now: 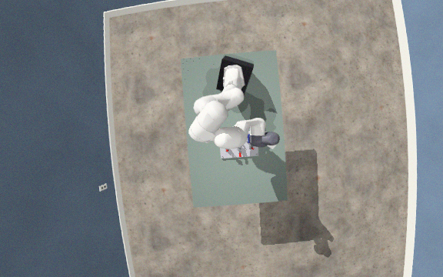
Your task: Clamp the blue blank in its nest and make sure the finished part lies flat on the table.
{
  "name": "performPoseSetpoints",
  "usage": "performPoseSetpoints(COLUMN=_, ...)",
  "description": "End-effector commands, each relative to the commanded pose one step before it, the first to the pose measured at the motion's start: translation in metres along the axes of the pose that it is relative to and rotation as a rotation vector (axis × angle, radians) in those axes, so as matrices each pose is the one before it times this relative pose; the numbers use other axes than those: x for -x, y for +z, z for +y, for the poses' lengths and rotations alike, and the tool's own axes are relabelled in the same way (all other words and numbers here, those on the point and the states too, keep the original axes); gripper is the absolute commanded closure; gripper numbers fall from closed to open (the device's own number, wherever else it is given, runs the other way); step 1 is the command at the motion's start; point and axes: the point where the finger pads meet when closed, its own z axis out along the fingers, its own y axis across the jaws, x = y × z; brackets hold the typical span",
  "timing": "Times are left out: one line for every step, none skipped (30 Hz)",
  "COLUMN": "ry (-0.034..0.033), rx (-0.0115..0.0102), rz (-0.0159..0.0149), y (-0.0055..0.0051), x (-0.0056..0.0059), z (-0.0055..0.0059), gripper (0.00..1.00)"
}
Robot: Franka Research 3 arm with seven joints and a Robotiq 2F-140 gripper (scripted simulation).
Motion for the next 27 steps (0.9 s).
performPoseSetpoints(ry=0.01739, rx=-0.0112, rz=0.00697, y=-0.00072, x=-0.00214, z=-0.00395, gripper=1.0)
performPoseSetpoints(ry=0.0, rx=0.0, rz=0.0, y=0.0, x=0.0, z=0.0, gripper=1.0)
performPoseSetpoints(ry=0.0, rx=0.0, rz=0.0, y=0.0, x=0.0, z=0.0, gripper=1.0)
performPoseSetpoints(ry=0.0, rx=0.0, rz=0.0, y=0.0, x=0.0, z=0.0, gripper=1.0)
performPoseSetpoints(ry=0.0, rx=0.0, rz=0.0, y=0.0, x=0.0, z=0.0, gripper=1.0)
performPoseSetpoints(ry=0.0, rx=0.0, rz=0.0, y=0.0, x=0.0, z=0.0, gripper=1.0)
performPoseSetpoints(ry=0.0, rx=0.0, rz=0.0, y=0.0, x=0.0, z=0.0, gripper=1.0)
performPoseSetpoints(ry=0.0, rx=0.0, rz=0.0, y=0.0, x=0.0, z=0.0, gripper=1.0)
performPoseSetpoints(ry=0.0, rx=0.0, rz=0.0, y=0.00001, x=0.0, z=0.0, gripper=1.0)
performPoseSetpoints(ry=0.0, rx=0.0, rz=0.0, y=0.00004, x=-0.00001, z=-0.00002, gripper=1.0)
performPoseSetpoints(ry=0.0, rx=0.0, rz=0.0, y=0.0, x=0.0, z=0.0, gripper=1.0)
performPoseSetpoints(ry=0.0, rx=0.0, rz=0.0, y=0.0, x=0.0, z=0.0, gripper=1.0)
performPoseSetpoints(ry=0.0, rx=0.0, rz=0.0, y=0.00011, x=-0.00003, z=-0.00005, gripper=1.0)
performPoseSetpoints(ry=0.0, rx=0.0, rz=0.0, y=0.00018, x=-0.00005, z=-0.00009, gripper=1.0)
performPoseSetpoints(ry=0.0, rx=0.0, rz=0.0, y=0.00026, x=-0.00008, z=-0.00013, gripper=1.0)
performPoseSetpoints(ry=0.0, rx=0.0, rz=0.0, y=0.00034, x=-0.0001, z=-0.00016, gripper=1.0)
performPoseSetpoints(ry=0.0, rx=0.0, rz=0.0, y=0.0004, x=-0.00011, z=-0.00019, gripper=1.0)
performPoseSetpoints(ry=0.0, rx=0.0, rz=0.0, y=0.00044, x=-0.00013, z=-0.00021, gripper=1.0)
performPoseSetpoints(ry=0.0, rx=0.0, rz=0.0, y=0.00047, x=-0.00013, z=-0.00022, gripper=1.0)
performPoseSetpoints(ry=0.0, rx=0.0, rz=0.0, y=0.00046, x=-0.00013, z=-0.00022, gripper=1.0)
performPoseSetpoints(ry=0.0, rx=0.0, rz=0.0, y=0.00044, x=-0.00013, z=-0.00021, gripper=1.0)
performPoseSetpoints(ry=0.0, rx=0.0, rz=0.0, y=0.0004, x=-0.00011, z=-0.00019, gripper=1.0)
performPoseSetpoints(ry=0.0, rx=0.0, rz=0.0, y=0.00034, x=-0.0001, z=-0.00016, gripper=1.0)
performPoseSetpoints(ry=0.0, rx=0.0, rz=0.0, y=0.00026, x=-0.00007, z=-0.00012, gripper=1.0)
performPoseSetpoints(ry=0.0, rx=0.0, rz=0.0, y=0.00018, x=-0.00005, z=-0.00009, gripper=1.0)
performPoseSetpoints(ry=0.0, rx=0.0, rz=0.0, y=0.00011, x=-0.00003, z=-0.00005, gripper=1.0)
performPoseSetpoints(ry=0.0, rx=0.0, rz=0.0, y=0.00004, x=-0.00001, z=-0.00002, gripper=1.0)
